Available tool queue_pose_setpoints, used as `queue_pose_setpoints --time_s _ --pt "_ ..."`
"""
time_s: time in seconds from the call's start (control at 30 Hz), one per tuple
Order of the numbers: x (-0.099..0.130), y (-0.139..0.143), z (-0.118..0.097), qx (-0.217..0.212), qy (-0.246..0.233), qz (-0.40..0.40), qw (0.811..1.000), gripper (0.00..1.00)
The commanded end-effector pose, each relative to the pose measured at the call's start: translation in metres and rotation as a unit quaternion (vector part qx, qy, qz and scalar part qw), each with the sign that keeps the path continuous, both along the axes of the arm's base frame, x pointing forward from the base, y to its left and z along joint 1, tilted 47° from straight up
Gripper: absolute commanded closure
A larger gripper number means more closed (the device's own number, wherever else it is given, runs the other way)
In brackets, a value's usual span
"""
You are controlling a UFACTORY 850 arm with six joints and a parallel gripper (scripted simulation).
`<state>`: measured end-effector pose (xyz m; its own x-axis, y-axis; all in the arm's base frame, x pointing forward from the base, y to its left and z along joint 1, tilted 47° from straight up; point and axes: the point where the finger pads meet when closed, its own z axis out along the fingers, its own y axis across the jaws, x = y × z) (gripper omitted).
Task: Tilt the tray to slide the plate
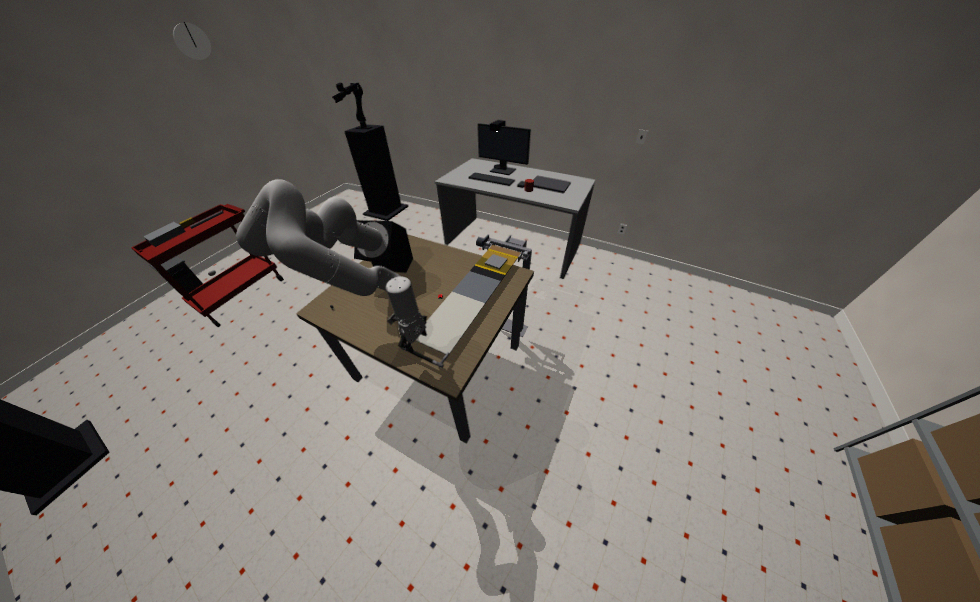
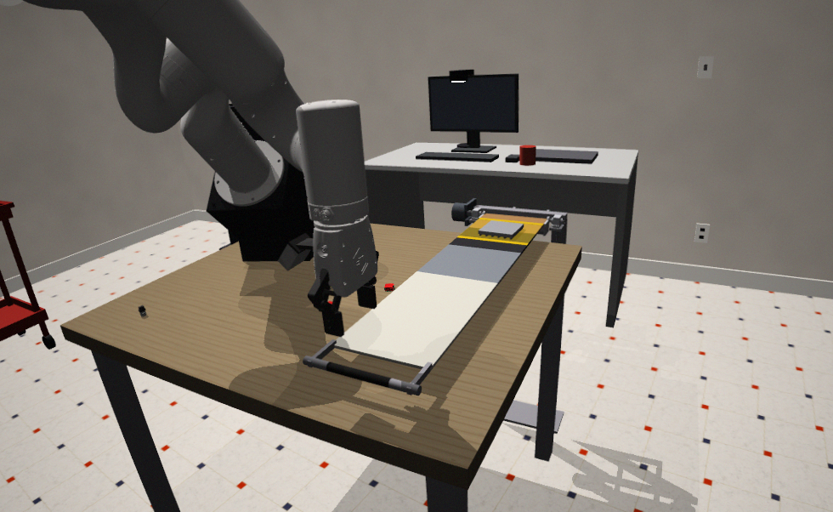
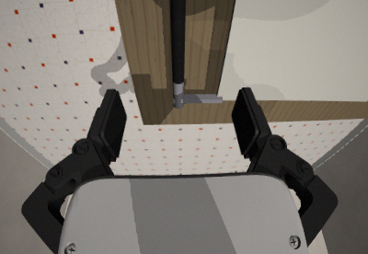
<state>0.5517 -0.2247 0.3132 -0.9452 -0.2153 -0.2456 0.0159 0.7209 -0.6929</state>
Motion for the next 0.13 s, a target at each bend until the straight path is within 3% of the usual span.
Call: queue_pose_setpoints --time_s 0.0,0.1 --pt "0.0004 0.0002 0.0006 0.0 -0.001 0.0 1.0 0.0" --pt "0.0004 0.0002 0.0006 0.0 -0.001 0.0 1.0 0.0"
